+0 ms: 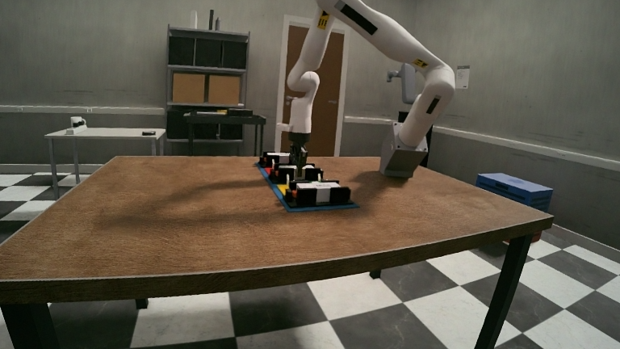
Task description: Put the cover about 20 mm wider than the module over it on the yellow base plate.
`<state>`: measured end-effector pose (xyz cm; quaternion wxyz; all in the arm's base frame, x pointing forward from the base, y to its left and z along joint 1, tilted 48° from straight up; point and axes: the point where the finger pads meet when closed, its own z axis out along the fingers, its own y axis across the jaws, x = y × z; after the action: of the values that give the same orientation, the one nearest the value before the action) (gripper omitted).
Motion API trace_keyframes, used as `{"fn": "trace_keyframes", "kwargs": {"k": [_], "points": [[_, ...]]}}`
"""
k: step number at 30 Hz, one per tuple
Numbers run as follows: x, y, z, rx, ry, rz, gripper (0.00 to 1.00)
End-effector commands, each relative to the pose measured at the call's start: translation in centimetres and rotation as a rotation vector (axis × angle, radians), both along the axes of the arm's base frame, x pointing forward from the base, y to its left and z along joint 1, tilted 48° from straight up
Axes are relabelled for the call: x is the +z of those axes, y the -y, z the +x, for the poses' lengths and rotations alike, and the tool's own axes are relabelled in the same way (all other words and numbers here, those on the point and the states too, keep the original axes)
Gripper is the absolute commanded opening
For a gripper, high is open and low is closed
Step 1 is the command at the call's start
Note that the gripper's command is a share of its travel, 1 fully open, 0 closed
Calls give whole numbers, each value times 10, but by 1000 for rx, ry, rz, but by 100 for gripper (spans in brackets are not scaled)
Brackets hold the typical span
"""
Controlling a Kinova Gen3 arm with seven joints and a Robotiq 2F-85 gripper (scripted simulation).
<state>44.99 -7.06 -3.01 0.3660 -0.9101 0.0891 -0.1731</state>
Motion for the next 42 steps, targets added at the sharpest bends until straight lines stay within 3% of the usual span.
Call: {"fn": "trace_keyframes", "kwargs": {"k": [1,10,20,27,37,42], "points": [[0,1,0,-1,0,-1,0],[0,1,0,-1,0,-1,0],[20,20,-11,-1,0,-1,0],[20,20,-11,-1,0,-1,0],[40,38,-23,-1,0,-1,0],[40,38,-23,-1,0,-1,0]]}}
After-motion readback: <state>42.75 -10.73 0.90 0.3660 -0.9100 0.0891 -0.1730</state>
